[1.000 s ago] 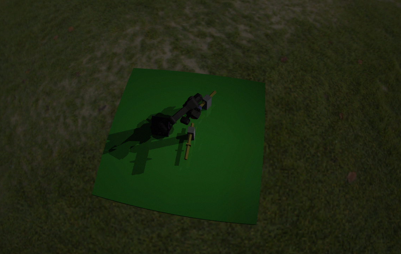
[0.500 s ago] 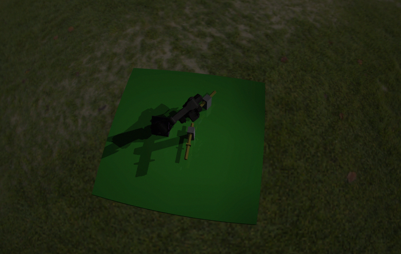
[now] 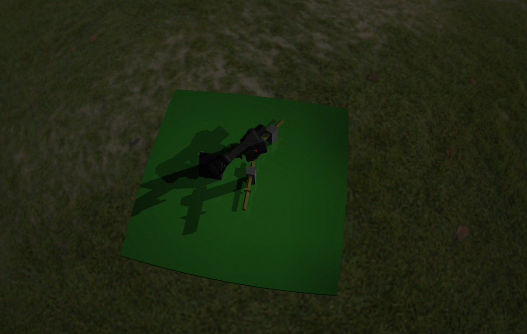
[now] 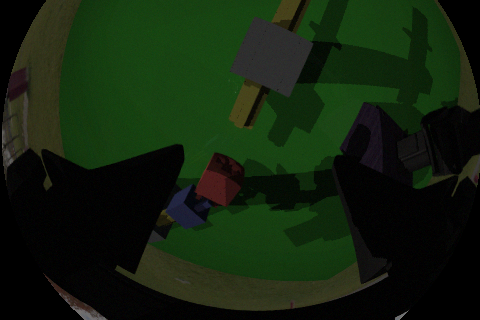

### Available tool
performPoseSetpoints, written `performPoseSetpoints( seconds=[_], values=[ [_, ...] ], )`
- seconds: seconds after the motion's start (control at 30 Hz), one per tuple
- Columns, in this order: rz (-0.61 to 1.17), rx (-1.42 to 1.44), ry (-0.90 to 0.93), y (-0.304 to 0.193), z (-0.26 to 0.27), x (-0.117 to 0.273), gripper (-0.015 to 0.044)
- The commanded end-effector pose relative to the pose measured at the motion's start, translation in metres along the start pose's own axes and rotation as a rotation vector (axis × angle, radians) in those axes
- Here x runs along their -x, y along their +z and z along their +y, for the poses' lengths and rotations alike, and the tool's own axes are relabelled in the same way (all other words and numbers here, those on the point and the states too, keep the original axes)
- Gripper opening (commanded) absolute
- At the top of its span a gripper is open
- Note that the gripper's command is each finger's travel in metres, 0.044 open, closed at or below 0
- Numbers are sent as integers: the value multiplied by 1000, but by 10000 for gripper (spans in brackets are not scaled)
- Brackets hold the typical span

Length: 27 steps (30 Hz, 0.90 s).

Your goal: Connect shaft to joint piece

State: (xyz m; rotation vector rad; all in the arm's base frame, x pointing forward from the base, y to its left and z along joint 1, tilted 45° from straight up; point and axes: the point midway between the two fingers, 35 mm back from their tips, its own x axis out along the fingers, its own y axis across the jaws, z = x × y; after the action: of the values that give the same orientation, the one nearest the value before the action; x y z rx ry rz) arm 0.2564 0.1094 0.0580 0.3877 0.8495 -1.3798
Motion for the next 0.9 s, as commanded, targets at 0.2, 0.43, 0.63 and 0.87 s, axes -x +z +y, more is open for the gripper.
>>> performPoseSetpoints(
  seconds=[0.2,0.43,0.63,0.87],
  values=[
    [-1,-327,4,1,0,-4,440],
    [0,-465,5,1,-1,-6,440],
    [0,-465,5,1,0,-7,440],
    [2,-465,7,1,3,-35,440]
  ],
)
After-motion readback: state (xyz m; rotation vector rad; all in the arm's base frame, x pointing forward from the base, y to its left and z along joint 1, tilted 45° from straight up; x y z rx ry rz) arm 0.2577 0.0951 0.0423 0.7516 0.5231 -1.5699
